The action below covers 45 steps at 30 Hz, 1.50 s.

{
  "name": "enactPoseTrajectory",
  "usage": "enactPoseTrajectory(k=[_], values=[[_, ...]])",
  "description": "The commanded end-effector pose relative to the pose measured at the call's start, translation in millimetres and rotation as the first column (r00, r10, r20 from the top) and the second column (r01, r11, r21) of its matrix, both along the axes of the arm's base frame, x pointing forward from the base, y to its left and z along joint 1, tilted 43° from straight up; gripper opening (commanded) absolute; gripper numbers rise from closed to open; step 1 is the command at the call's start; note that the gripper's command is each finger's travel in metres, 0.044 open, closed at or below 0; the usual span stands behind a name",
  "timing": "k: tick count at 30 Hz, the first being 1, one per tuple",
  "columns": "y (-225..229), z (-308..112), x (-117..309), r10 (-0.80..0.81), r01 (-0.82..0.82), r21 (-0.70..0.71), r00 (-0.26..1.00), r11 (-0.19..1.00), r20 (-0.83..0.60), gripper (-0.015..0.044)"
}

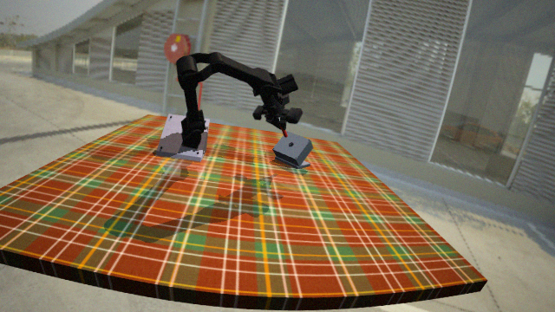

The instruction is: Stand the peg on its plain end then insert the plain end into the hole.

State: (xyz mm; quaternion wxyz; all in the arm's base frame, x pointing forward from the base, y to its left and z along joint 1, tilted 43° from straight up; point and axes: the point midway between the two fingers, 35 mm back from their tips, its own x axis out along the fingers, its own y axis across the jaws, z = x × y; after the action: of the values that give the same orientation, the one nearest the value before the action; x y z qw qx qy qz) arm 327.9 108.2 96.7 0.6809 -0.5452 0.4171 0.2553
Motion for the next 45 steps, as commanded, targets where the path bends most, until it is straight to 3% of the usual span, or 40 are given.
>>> enactPoseTrajectory(k=[1,45], values=[[1.0,-8.3,3.3,0.014,-0.014,0.002,1.0,1.0,-0.002,0.0],[0.4,-45.7,31.1,0.028,-0.029,0.021,0.999,0.999,0.023,0.0]])
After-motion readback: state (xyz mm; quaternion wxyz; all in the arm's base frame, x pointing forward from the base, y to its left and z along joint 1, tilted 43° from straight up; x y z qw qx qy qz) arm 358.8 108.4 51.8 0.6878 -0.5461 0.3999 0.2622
